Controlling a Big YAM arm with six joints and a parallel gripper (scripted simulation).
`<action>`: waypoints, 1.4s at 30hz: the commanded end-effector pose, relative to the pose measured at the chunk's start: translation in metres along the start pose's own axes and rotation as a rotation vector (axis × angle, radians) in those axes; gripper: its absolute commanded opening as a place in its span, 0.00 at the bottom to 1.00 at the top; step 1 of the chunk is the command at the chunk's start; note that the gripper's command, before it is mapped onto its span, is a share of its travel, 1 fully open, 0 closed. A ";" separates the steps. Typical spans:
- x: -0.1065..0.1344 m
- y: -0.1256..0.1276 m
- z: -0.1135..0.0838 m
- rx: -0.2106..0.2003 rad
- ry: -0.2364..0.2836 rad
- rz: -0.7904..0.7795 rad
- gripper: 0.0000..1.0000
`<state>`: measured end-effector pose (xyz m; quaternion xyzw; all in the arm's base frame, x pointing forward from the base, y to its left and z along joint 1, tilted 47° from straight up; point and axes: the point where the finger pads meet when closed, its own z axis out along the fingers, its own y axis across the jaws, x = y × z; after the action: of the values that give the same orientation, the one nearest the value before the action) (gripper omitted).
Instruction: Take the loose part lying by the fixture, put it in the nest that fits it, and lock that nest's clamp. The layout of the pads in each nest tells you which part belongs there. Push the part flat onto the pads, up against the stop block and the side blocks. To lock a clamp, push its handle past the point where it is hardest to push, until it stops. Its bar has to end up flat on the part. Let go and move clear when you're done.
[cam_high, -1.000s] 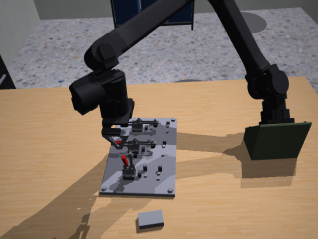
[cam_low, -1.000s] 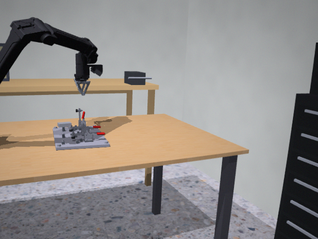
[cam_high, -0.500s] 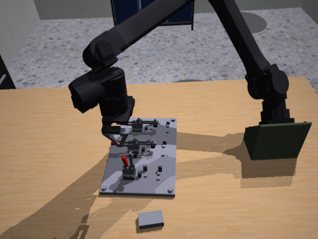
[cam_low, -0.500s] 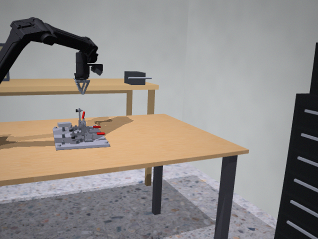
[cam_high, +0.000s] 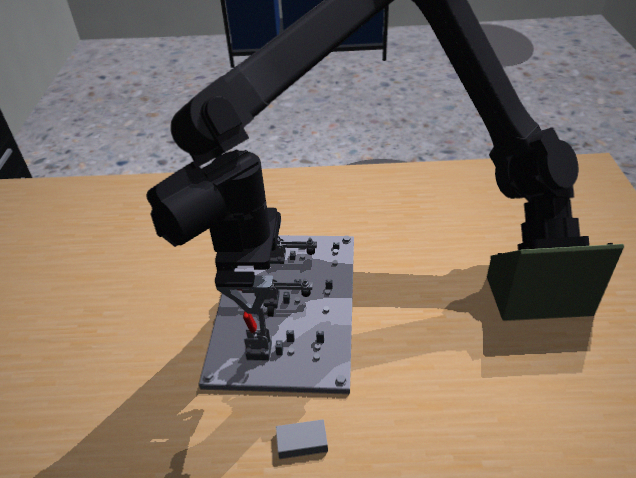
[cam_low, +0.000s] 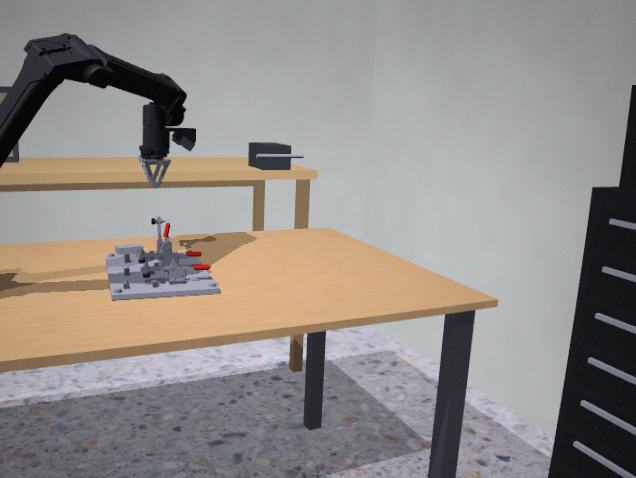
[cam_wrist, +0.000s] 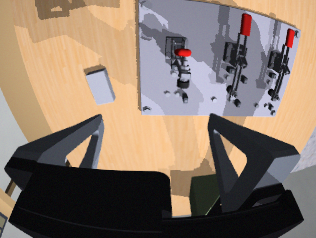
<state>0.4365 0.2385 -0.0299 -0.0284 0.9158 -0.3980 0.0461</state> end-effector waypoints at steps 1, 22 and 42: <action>-0.007 0.027 -0.021 -0.036 -0.049 0.040 0.92; 0.029 0.096 -0.014 -0.038 -0.033 0.051 0.92; 0.045 0.126 -0.020 -0.045 -0.043 0.049 0.92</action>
<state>0.3769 0.3091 -0.1129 -0.0237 0.9155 -0.3983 0.0516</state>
